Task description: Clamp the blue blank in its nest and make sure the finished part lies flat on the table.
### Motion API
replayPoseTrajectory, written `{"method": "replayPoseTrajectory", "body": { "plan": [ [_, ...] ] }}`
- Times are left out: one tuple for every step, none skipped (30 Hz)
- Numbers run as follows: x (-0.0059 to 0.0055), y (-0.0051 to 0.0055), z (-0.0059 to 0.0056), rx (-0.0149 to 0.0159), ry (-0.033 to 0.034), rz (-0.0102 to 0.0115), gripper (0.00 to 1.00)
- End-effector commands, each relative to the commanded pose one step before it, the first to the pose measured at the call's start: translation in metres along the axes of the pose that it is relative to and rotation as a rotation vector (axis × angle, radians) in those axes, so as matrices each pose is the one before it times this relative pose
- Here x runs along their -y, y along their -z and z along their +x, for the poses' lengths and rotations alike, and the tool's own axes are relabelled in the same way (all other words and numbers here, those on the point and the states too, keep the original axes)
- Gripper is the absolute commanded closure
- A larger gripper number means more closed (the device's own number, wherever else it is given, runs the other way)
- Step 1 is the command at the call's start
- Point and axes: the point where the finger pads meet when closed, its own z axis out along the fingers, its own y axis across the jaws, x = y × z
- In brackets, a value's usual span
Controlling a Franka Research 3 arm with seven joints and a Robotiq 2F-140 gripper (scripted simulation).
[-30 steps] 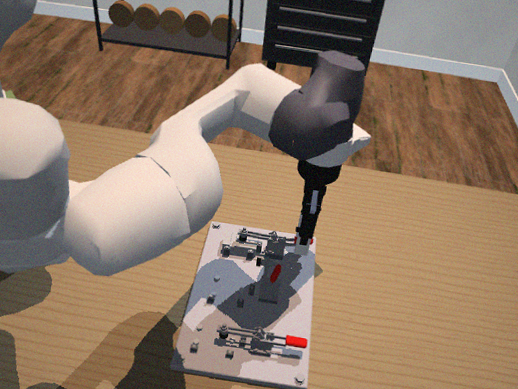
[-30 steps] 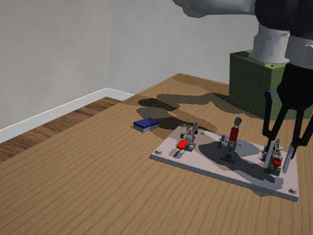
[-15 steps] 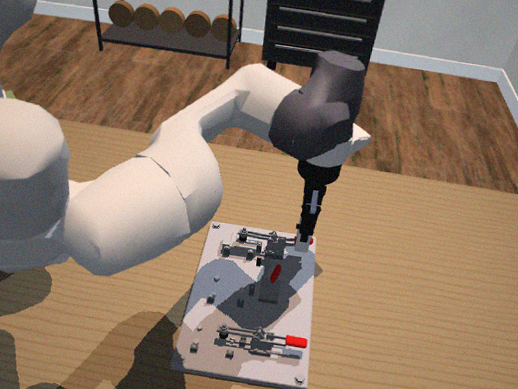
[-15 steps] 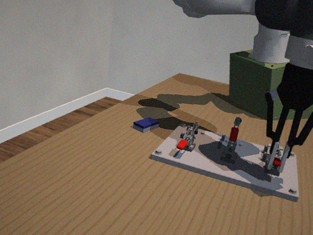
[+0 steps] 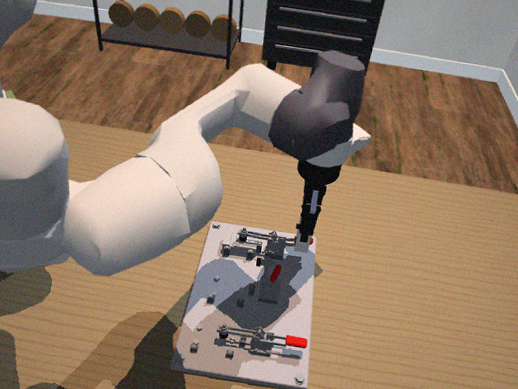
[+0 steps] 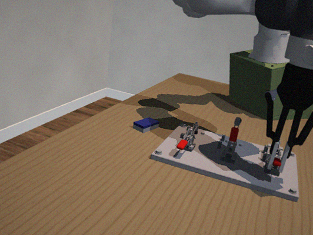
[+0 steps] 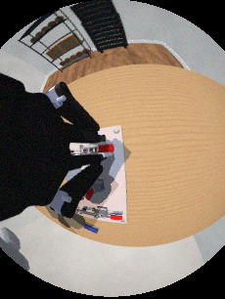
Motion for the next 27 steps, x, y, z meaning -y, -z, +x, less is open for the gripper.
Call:
{"method": "replayPoseTrajectory", "body": {
  "plan": [
    [0.00155,-0.0007,0.00042,-0.00173,0.00462,0.00173,1.0],
    [0.0,0.0,0.0,0.0,0.0,0.0,1.0],
    [0.0,0.0,0.0,0.0,0.0,0.0,1.0],
    [0.0,0.0,0.0,0.0,0.0,0.0,1.0],
    [0.0,0.0,0.0,0.0,0.0,0.0,1.0],
    [0.0,0.0,0.0,0.0,0.0,0.0,1.0],
    [0.0,0.0,0.0,0.0,0.0,0.0,1.0],
    [0.0,0.00001,0.0,0.0,0.0,0.0,1.0],
    [0.0,0.00001,-0.00001,0.0,0.0,0.0,1.0],
    [0.0,0.00002,-0.00002,0.0,0.0,0.0,1.0],
    [0.0,0.00003,-0.00002,0.0,0.0,0.0,1.0],
    [0.0,0.00005,-0.00003,0.0,0.0,0.0,1.0],
    [0.0,0.00006,-0.00004,0.0,0.0,0.0,1.0],
    [0.0,0.00008,-0.00005,0.0,0.0,0.0,1.0],
    [0.0,0.00009,-0.00006,0.0,0.0,0.0,1.0],
    [0.0,0.00011,-0.00007,0.0,0.0,0.0,1.0],
    [0.0,0.00013,-0.00009,0.0,0.0,0.0,1.0],
    [0.0,0.00015,-0.0001,0.0,0.0,0.0,1.0],
    [0.0,0.00017,-0.00011,0.0,0.0,0.0,1.0],
    [0.0,0.00019,-0.00013,0.0,0.0,0.0,1.0],
    [0.0,0.00022,-0.00014,0.0,0.0,0.0,1.0],
    [0.0,0.0,0.0,0.0,0.0,0.0,1.0],
    [0.0,0.0,0.0,0.0,0.0,0.0,1.0],
    [0.0,0.00024,-0.00016,0.0,0.0,0.0,1.0],
    [0.0,0.00027,-0.00018,0.0,0.0,0.0,1.0],
    [0.0,0.00029,-0.00019,0.0,0.0,0.0,1.0],
    [0.0,0.00031,-0.00021,0.0,0.0,0.0,1.0]
  ]
}}
